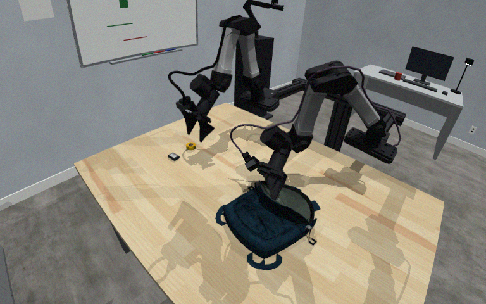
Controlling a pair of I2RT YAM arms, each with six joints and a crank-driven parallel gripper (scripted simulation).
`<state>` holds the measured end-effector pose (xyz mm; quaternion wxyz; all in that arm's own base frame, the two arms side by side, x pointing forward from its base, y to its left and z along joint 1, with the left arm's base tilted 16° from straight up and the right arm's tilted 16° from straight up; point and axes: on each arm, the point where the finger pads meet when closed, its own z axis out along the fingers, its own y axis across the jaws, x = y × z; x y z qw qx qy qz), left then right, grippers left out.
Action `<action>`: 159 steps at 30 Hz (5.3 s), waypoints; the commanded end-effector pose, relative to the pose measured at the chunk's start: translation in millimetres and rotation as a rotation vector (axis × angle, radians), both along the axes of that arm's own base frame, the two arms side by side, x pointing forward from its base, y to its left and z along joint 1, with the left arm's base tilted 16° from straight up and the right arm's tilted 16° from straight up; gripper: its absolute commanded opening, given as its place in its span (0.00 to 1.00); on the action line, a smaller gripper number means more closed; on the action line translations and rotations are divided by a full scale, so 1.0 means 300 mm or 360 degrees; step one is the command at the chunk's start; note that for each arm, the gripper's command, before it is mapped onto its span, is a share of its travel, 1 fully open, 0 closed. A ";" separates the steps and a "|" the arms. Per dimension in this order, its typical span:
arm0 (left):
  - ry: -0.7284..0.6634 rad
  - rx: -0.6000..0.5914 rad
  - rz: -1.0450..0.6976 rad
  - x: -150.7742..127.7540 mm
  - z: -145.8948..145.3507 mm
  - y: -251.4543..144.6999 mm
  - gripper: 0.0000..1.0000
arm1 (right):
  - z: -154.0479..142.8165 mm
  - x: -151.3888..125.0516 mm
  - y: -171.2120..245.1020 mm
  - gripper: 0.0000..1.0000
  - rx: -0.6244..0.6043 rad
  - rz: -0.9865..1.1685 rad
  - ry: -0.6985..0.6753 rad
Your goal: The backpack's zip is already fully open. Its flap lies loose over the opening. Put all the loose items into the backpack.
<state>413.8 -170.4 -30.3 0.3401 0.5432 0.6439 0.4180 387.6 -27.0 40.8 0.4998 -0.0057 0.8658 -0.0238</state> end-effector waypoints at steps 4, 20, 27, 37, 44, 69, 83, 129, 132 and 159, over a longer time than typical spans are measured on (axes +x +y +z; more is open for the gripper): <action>-0.0036 -0.0038 -0.0023 0.051 0.001 -0.025 0.00 | 0.018 0.010 0.006 0.90 -0.0002 0.0010 -0.0027; -0.0036 -0.0036 -0.0023 0.151 -0.107 -0.029 0.00 | 0.018 0.010 0.006 0.90 -0.0002 0.0010 -0.0027; -0.0091 -0.0081 -0.0022 0.123 -0.108 -0.062 0.00 | 0.018 0.010 0.006 0.90 -0.0002 0.0010 -0.0027; -0.0056 -0.0052 -0.0023 0.021 -0.074 -0.072 0.00 | 0.018 0.010 0.006 0.90 -0.0002 0.0010 -0.0027; -0.0054 -0.0052 -0.0023 -0.061 -0.032 -0.087 0.00 | 0.018 0.010 0.006 0.90 -0.0002 0.0010 -0.0027; -0.0064 -0.0635 0.0248 -0.104 0.052 0.129 0.90 | 0.018 0.010 0.006 0.90 -0.0002 0.0010 -0.0027; -0.0098 -0.1436 0.0614 -0.098 0.149 0.408 0.90 | 0.018 0.010 0.006 0.90 -0.0002 0.0010 -0.0027; -0.0148 -0.2172 0.0922 -0.066 0.262 0.661 0.90 | -0.423 -0.226 -0.582 0.85 -0.0233 0.0780 0.0140; -0.0145 -0.2170 0.0929 -0.067 0.258 0.665 0.90 | -0.479 -0.259 -0.658 0.85 -0.0263 0.0880 0.0156; -0.0138 -0.2168 0.0938 -0.075 0.246 0.666 0.90 | -0.545 -0.226 -0.648 0.85 -0.0294 0.0888 0.0163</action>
